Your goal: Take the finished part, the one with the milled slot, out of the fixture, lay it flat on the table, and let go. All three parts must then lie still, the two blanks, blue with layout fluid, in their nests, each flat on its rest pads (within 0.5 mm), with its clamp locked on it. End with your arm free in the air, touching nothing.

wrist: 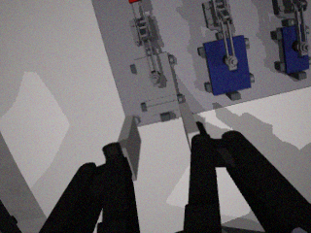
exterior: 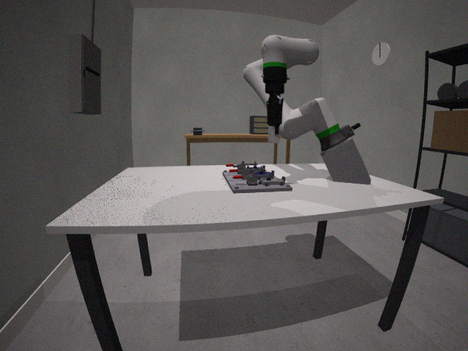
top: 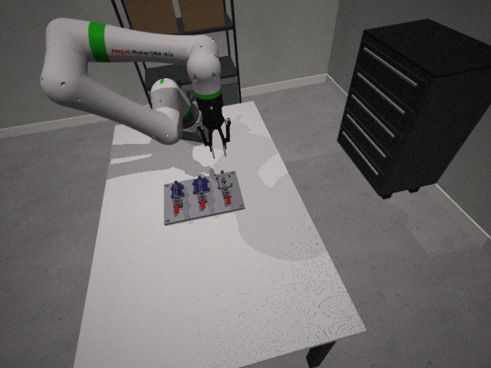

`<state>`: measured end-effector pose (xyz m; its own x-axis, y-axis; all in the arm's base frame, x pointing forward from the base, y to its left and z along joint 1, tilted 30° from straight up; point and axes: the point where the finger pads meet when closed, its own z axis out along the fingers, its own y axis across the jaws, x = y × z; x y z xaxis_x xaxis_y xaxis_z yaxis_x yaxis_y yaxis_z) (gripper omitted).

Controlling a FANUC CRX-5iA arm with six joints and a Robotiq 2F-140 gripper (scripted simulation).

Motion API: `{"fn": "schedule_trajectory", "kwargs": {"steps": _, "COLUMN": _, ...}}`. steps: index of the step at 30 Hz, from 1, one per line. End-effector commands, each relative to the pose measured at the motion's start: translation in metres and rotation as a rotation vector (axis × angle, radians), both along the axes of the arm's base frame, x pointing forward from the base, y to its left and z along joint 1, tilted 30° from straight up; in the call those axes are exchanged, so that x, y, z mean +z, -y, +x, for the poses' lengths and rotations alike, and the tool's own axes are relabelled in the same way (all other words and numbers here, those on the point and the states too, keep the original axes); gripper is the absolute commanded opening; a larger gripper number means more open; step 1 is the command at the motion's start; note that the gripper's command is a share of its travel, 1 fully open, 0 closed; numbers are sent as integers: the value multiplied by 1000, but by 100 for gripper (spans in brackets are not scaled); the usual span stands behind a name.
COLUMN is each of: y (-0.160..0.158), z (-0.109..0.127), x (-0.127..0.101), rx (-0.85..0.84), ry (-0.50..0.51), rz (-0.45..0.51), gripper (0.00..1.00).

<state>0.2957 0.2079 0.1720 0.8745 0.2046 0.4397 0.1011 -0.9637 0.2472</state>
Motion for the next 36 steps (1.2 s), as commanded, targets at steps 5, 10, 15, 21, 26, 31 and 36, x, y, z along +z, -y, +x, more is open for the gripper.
{"fn": "schedule_trajectory", "kwargs": {"steps": 5, "y": 0, "z": 0, "x": 0, "rx": 0, "ry": 0, "rz": 0, "gripper": 28}}
{"fn": "schedule_trajectory", "kwargs": {"steps": 10, "y": 1, "z": 4, "x": -8, "rx": 0, "ry": 0, "rz": 0, "gripper": 28}}
{"fn": "schedule_trajectory", "kwargs": {"steps": 15, "y": 4, "z": 12, "x": -22, "rx": 0, "ry": 0, "rz": 0, "gripper": 28}}
{"fn": "schedule_trajectory", "kwargs": {"steps": 21, "y": 8, "z": 23, "x": -41, "rx": 0, "ry": 0, "rz": 0, "gripper": 28}}
{"fn": "schedule_trajectory", "kwargs": {"steps": 26, "y": 10, "z": 28, "x": -51, "rx": 0, "ry": 0, "rz": 0, "gripper": 28}}
{"fn": "schedule_trajectory", "kwargs": {"steps": 31, "y": 10, "z": 29, "x": -52, "rx": 0, "ry": 0, "rz": 0, "gripper": 28}}
{"fn": "schedule_trajectory", "kwargs": {"steps": 36, "y": 10, "z": 30, "x": -51, "rx": 0, "ry": 0, "rz": 0, "gripper": 28}}
